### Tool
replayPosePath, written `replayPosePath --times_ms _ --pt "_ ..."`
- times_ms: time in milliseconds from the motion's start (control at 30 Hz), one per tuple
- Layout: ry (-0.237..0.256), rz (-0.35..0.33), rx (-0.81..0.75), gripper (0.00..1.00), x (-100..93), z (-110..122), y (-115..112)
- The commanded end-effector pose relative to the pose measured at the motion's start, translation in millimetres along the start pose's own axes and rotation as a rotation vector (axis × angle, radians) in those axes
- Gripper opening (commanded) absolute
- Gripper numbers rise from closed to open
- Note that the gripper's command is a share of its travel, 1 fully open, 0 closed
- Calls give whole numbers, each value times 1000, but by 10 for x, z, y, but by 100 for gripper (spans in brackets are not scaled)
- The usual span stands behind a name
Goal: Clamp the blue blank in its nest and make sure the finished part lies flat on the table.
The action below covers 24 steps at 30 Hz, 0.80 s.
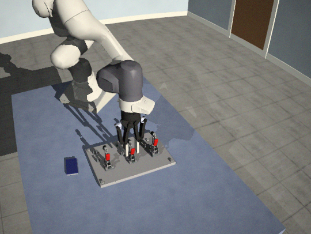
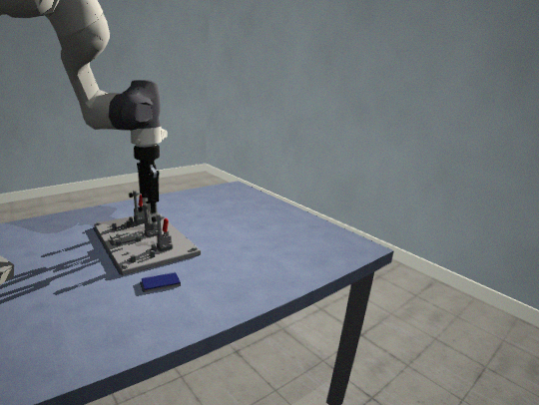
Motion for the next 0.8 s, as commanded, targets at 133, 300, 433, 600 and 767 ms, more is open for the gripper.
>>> replayPosePath --times_ms 133,300,433,600,767 --pt "-2 -4 8 28 0 -3 -19" --pt "-2 -4 8 28 0 -3 -19" --pt "-2 -4 8 28 0 -3 -19" --pt "-2 -4 8 28 0 -3 -19" --pt "-2 -4 8 28 -63 -3 -19"
Point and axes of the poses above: the point where the finger pads meet when closed, its own x axis out along the fingers, its own z axis across the jaws, y = z × x, the point moved 4 cm from there along -x, back along the fingers, and after that the axes turned 11 degrees about x, right-handed, at the moved point
